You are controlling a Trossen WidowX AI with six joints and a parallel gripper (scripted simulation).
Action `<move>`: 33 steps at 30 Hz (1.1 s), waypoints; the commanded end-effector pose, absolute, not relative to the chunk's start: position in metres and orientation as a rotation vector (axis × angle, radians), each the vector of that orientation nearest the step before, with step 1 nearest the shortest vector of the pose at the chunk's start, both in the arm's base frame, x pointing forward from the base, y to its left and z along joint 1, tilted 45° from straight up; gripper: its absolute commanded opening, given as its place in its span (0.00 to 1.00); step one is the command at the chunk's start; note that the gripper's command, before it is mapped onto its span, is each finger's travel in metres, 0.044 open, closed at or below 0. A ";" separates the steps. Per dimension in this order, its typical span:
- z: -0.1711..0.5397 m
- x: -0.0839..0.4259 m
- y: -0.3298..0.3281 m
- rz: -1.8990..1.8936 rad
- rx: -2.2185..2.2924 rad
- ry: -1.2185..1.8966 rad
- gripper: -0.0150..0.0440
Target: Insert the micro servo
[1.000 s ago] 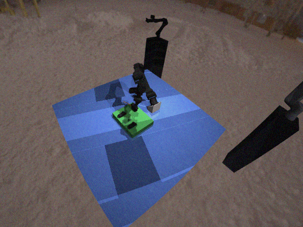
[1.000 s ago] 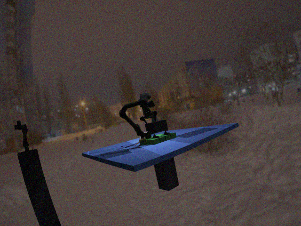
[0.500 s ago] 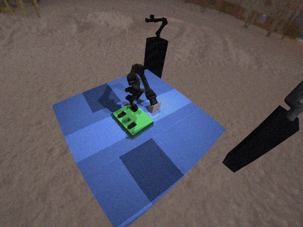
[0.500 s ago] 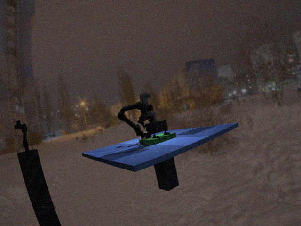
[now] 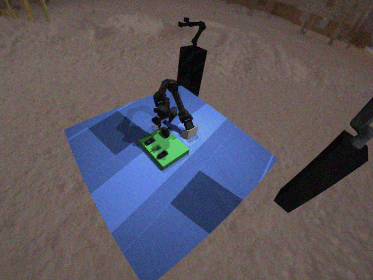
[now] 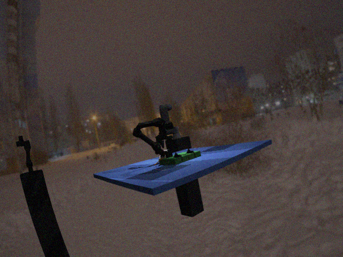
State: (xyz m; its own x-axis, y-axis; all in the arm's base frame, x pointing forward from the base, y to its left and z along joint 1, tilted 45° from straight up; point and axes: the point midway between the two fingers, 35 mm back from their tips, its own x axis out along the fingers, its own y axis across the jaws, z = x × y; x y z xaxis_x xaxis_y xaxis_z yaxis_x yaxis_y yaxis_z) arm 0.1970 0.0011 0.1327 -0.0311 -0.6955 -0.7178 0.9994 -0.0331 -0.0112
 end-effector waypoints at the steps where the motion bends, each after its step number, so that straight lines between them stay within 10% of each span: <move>1: 0.123 0.195 -0.010 -1.523 0.624 0.627 1.00; 22: 0.103 0.194 -0.029 -1.523 0.623 0.625 1.00; 33: 0.103 0.194 -0.029 -1.523 0.623 0.625 0.51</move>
State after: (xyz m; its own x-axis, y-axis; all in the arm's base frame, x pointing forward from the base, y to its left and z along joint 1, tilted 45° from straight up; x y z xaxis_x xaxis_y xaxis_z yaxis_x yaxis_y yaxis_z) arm 0.1940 -0.0281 0.1032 -0.0404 -0.6973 -0.7156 0.9990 -0.0423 -0.0152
